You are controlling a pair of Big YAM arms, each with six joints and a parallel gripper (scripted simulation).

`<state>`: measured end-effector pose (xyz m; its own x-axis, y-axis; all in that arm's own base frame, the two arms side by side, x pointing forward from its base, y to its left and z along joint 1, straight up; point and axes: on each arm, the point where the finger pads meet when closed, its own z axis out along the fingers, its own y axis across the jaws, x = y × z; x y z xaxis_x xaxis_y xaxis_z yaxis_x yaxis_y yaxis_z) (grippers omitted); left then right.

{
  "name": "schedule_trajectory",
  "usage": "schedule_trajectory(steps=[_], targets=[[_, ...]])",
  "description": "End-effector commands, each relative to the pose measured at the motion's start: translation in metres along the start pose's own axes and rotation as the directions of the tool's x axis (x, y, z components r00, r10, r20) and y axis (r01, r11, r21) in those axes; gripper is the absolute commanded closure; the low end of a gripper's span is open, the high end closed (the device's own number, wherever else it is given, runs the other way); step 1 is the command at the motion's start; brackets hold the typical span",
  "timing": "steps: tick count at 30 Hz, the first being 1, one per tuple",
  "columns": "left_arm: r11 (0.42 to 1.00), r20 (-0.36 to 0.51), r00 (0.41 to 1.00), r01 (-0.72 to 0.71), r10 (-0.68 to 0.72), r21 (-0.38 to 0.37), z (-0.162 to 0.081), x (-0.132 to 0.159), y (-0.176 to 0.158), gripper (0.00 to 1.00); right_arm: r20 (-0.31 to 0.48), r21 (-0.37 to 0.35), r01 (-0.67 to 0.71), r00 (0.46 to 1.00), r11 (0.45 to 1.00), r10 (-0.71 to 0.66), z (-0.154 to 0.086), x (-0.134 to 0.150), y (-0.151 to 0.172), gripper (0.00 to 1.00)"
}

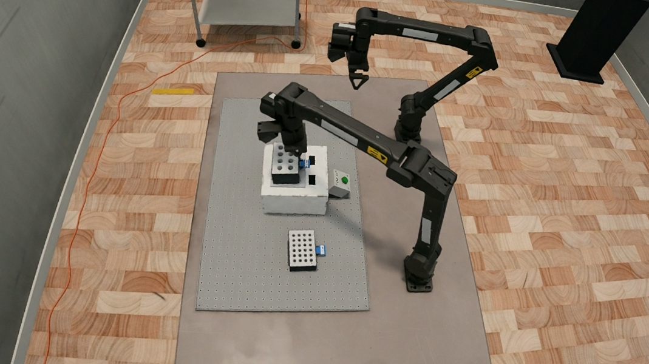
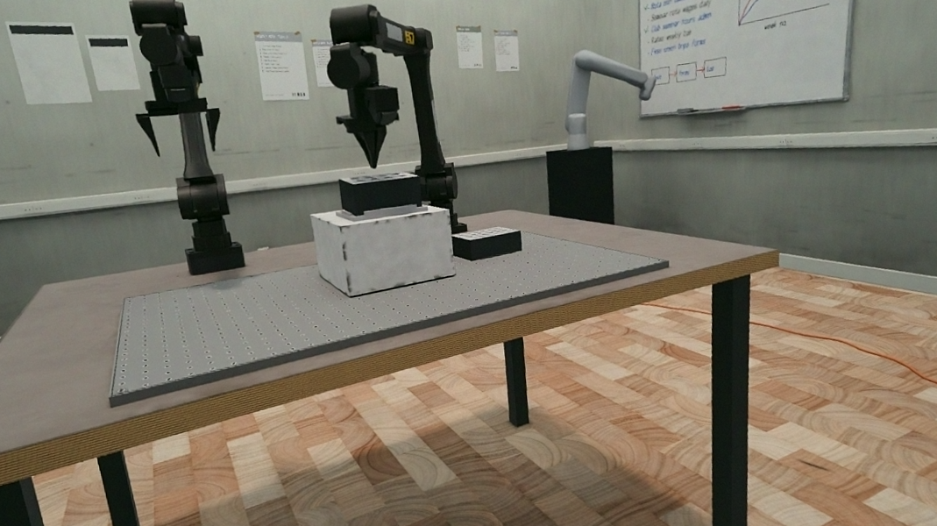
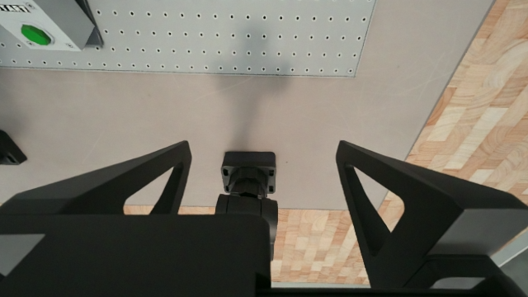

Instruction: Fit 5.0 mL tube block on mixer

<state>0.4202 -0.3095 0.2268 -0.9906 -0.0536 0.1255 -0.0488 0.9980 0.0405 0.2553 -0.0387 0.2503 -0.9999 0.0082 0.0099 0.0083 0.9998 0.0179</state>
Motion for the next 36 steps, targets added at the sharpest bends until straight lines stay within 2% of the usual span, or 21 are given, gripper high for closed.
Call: schedule_trajectory(steps=[1,10,23,36], targets=[[1.000,-0.004,1.000,-0.016,0.016,-0.001,0.016,-0.006,-0.003,1.00,0.040,0.008,-0.005,0.999,1.000,0.004,-0.020,-0.009,-0.002,0.00],[0.999,0.037,0.999,-0.029,0.028,0.028,0.005,-0.007,-0.012,1.00,0.046,0.009,-0.004,0.999,1.000,0.004,-0.023,-0.010,-0.003,0.00],[0.999,0.061,0.998,-0.021,0.018,0.047,-0.015,-0.013,-0.012,1.00,-0.009,0.001,-0.005,1.000,1.000,0.005,-0.002,0.002,-0.001,0.00],[0.999,0.063,0.998,0.004,-0.007,0.051,-0.019,-0.018,-0.006,1.00,-0.003,0.003,-0.004,1.000,1.000,0.004,-0.004,0.000,-0.001,0.00]])
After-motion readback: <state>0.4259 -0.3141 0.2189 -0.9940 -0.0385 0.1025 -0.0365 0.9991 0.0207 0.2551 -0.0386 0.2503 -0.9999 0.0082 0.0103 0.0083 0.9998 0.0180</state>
